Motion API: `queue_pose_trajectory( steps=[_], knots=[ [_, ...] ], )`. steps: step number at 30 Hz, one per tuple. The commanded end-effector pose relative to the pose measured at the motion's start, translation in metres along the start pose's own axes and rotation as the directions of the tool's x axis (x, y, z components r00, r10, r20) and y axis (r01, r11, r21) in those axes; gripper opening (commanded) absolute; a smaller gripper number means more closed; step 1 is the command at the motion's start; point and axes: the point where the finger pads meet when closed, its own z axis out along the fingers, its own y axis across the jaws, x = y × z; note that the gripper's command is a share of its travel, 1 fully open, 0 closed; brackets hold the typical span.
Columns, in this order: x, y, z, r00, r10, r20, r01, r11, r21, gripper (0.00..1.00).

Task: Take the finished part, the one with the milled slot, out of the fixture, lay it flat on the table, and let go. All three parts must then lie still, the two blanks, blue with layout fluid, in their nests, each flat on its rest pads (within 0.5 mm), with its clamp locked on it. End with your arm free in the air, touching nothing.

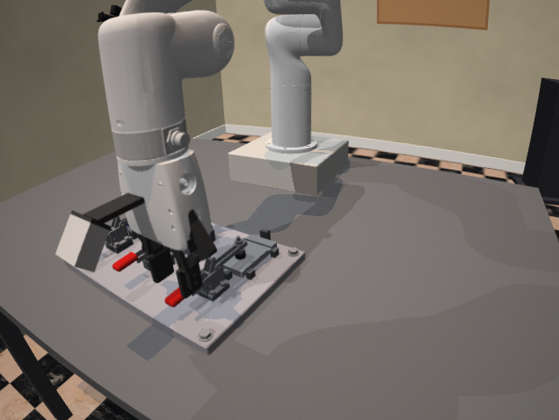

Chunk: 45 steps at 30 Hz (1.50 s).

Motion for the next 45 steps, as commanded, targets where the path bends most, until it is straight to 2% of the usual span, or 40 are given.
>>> queue_pose_trajectory(
  steps=[1, 21, 37, 45],
  knots=[
    [0.002, -0.001, 0.004, 1.0, 0.0, -0.004, 0.0, 1.0, 0.001, 0.47],
    [0.002, -0.001, 0.005, 1.0, 0.0, -0.004, 0.0, 1.0, 0.001, 0.47],
    [0.003, -0.002, 0.028, 1.0, 0.0, -0.004, 0.0, 1.0, 0.001, 0.47],
    [0.003, -0.002, 0.031, 1.0, 0.0, -0.004, 0.0, 1.0, 0.001, 0.47]
  ],
)
